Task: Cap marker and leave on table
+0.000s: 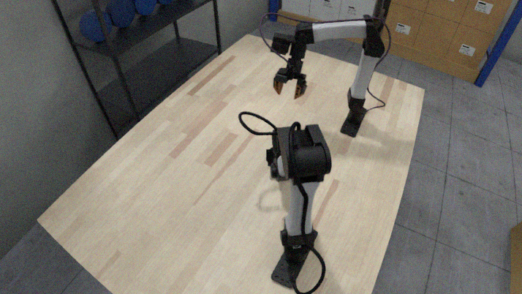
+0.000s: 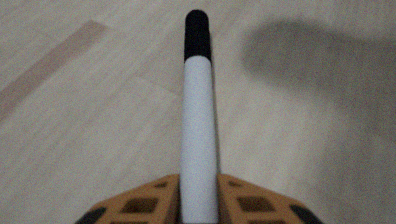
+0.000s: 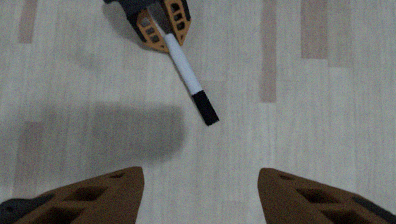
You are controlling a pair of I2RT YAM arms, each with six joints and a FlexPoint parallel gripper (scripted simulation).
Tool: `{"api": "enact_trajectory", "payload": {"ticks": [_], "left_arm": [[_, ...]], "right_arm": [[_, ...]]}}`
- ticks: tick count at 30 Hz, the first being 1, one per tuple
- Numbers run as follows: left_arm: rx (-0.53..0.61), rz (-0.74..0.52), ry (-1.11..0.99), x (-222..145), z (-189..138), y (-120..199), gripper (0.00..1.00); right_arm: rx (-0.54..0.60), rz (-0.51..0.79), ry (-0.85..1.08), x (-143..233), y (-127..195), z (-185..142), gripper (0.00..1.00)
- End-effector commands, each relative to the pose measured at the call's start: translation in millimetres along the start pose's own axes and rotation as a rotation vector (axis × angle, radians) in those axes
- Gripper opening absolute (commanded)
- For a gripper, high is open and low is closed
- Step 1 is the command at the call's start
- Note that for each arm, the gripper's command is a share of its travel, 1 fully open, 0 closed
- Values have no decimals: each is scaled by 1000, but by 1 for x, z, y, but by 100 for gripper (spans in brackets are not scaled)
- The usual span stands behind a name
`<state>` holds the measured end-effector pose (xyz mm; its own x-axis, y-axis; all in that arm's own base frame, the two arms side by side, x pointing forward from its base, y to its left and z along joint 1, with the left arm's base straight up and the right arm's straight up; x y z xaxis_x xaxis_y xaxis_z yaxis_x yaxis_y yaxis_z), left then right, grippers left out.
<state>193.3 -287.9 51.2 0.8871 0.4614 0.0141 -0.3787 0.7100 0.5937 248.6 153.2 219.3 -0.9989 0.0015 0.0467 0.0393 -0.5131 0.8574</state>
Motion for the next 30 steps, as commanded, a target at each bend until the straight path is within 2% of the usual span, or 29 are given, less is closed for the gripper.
{"api": "enact_trajectory", "payload": {"ticks": [1,13,15,16,19,28,30], "left_arm": [[-108,28,3,2,13,-3,7],[-139,42,4,4,2,-15,7],[-154,35,-5,3,10,-14,29],[-146,36,-2,2,4,-14,34],[-157,40,1,2,5,-10,34],[-182,43,-8,1,-5,51,34],[-186,44,-8,1,-7,56,34]], "right_arm": [[-13,-7,20,2,8,5,65],[-13,-7,20,2,8,5,65],[-13,-7,20,2,8,5,65],[-13,-7,20,2,8,5,65],[-13,-7,20,2,8,5,65],[-13,-7,20,2,8,5,65],[-13,-7,20,2,8,5,65]]}}
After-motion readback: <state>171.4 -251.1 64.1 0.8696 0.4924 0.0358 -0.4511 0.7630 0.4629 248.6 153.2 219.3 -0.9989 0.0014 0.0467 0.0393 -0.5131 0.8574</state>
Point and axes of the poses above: on each arm, the point where the finger pads meet when closed, its own y axis back along the fingers, its own x axis across the jaws, z = x × y, the point moved 6 cm from there along y, back along the fingers, and after that the axes turned 2 degrees about -y, right-handed, at the moved point
